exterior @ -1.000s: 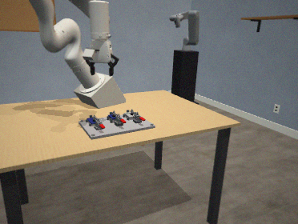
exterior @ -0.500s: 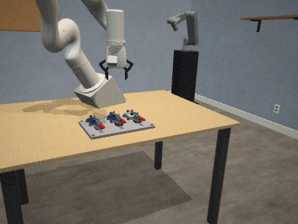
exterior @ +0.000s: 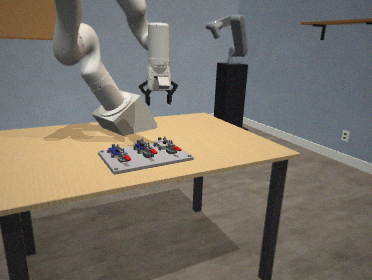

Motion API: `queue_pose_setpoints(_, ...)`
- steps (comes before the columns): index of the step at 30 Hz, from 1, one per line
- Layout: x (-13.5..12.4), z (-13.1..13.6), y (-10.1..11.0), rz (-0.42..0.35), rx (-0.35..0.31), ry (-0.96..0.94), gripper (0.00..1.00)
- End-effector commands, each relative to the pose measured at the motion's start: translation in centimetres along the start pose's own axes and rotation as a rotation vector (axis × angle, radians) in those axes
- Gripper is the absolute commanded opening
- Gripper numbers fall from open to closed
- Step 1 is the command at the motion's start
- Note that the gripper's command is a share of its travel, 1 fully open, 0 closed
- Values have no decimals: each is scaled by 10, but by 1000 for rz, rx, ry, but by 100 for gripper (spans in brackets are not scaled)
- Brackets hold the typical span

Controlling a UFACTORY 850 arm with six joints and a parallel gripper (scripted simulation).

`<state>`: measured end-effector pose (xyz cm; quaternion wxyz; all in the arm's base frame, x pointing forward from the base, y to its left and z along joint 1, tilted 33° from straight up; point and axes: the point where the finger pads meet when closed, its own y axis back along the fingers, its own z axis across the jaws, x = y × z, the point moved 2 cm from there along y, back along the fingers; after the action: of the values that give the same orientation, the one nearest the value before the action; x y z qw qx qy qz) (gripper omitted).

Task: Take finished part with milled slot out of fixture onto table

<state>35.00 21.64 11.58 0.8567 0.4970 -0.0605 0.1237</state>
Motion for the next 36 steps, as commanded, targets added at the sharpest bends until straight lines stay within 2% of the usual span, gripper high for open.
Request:
queue_pose_setpoints(1, -22, -30, -16, -1, -5, 126, 100)
queue_pose_setpoints(17, -24, -32, -17, -1, -5, 134, 100)
queue_pose_setpoints(18, -24, -32, -17, -1, -5, 134, 0)
queue_pose_setpoints(36, -24, -32, -17, -1, -5, 134, 0)
